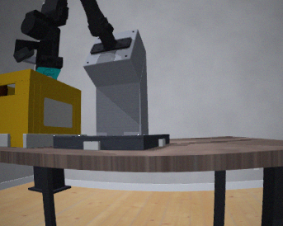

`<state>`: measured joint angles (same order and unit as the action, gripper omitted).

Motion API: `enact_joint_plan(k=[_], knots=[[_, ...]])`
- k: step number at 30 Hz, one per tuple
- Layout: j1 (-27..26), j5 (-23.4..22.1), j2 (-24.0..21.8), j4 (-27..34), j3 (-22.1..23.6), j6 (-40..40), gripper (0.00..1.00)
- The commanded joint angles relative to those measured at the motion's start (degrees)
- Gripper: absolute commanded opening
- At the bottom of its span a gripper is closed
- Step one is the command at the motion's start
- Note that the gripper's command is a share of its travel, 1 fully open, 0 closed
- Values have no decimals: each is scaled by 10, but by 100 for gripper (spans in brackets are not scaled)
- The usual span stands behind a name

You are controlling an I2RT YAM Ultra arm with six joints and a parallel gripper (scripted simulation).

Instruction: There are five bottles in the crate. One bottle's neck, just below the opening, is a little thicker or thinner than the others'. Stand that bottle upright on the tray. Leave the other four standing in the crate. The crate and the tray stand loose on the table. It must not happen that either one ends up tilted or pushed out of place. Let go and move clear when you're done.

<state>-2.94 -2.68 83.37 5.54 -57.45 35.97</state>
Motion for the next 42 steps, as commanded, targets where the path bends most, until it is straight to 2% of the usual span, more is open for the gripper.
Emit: enact_joint_plan(k=[1,35,42], knots=[[3,4,-6,-10,-17,4,61],[3,4,-6,-10,-17,4,61],[1,3,-22,8,-15,3,61]])
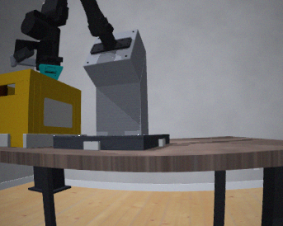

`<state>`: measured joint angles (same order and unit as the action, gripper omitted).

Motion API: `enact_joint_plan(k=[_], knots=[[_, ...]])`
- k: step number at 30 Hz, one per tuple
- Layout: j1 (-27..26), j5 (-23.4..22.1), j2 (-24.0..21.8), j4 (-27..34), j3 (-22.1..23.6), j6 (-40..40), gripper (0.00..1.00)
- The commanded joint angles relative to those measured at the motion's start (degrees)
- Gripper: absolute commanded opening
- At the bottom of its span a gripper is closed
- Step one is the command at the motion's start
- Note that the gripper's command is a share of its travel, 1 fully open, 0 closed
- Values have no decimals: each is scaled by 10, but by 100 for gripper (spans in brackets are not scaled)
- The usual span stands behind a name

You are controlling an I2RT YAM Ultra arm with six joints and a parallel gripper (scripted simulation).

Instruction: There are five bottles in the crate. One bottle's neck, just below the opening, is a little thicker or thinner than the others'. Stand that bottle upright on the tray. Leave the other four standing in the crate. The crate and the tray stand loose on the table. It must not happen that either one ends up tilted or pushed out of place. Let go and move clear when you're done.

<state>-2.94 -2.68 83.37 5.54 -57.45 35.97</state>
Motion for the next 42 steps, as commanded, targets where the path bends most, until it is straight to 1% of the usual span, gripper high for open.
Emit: enact_joint_plan(k=[1,4,7,17,19,24,26,30,34,42], knots=[[1,3,-22,8,-15,3,61],[0,3,-27,12,-12,3,61],[-2,2,-38,21,13,2,61],[-8,-3,-99,68,24,-2,61],[-8,-3,-99,68,24,-2,61],[-10,-5,-133,97,31,-4,61],[-11,-5,-146,108,23,-5,61],[-12,-6,-165,127,28,-6,61],[-13,-7,-177,139,29,-6,61],[-14,-6,-182,145,28,-6,61]])
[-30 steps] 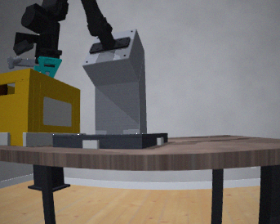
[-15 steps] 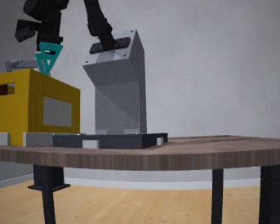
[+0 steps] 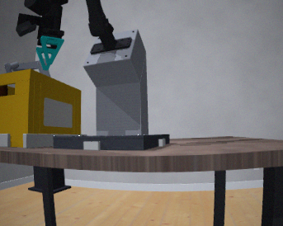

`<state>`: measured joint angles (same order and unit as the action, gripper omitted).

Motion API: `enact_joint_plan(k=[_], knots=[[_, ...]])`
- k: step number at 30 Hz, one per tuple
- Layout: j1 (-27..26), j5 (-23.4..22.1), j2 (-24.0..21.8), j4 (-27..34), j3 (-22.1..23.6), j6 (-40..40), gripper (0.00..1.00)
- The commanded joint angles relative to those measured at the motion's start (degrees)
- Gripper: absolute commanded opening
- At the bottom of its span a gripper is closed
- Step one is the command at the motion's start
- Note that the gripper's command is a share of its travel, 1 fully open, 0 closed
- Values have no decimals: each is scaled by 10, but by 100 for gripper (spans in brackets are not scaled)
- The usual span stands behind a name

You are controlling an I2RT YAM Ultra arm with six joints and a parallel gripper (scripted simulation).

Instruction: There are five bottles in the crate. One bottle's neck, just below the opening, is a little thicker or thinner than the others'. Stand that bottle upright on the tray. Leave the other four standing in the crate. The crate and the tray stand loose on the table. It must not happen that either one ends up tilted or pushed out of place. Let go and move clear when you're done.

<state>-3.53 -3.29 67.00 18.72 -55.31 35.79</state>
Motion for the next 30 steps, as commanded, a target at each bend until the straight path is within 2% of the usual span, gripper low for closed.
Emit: enact_joint_plan(k=[1,16,17,30], knots=[[-8,0,-19,13,7,-4,61],[-8,0,-19,13,7,-4,61],[-8,0,-19,13,7,-4,0],[-8,0,-19,13,7,-4,0]])
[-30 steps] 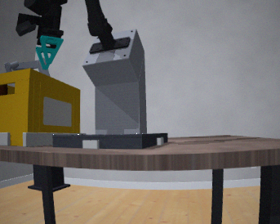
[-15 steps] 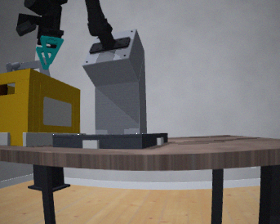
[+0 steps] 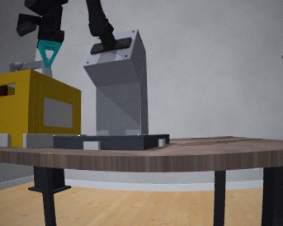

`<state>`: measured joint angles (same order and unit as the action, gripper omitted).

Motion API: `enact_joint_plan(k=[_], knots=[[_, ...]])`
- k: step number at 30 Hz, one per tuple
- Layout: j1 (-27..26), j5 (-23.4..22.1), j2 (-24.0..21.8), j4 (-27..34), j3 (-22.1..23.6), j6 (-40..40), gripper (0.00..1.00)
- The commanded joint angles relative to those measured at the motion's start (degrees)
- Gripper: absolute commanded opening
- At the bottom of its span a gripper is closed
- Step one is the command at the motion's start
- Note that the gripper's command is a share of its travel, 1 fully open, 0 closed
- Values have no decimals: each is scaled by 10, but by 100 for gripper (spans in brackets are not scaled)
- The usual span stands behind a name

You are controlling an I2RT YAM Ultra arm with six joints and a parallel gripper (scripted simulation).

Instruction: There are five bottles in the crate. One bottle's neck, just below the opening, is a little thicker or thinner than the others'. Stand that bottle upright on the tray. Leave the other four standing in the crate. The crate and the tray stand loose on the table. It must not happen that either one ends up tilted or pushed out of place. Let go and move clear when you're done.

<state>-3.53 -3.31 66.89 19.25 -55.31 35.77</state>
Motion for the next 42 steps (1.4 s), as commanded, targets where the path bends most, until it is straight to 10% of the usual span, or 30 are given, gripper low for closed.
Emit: enact_joint_plan(k=[1,32,42], knots=[[-8,0,-18,8,7,-4,0],[-8,0,-18,8,3,-4,0],[-98,-75,92,88,-185,-49,0]])
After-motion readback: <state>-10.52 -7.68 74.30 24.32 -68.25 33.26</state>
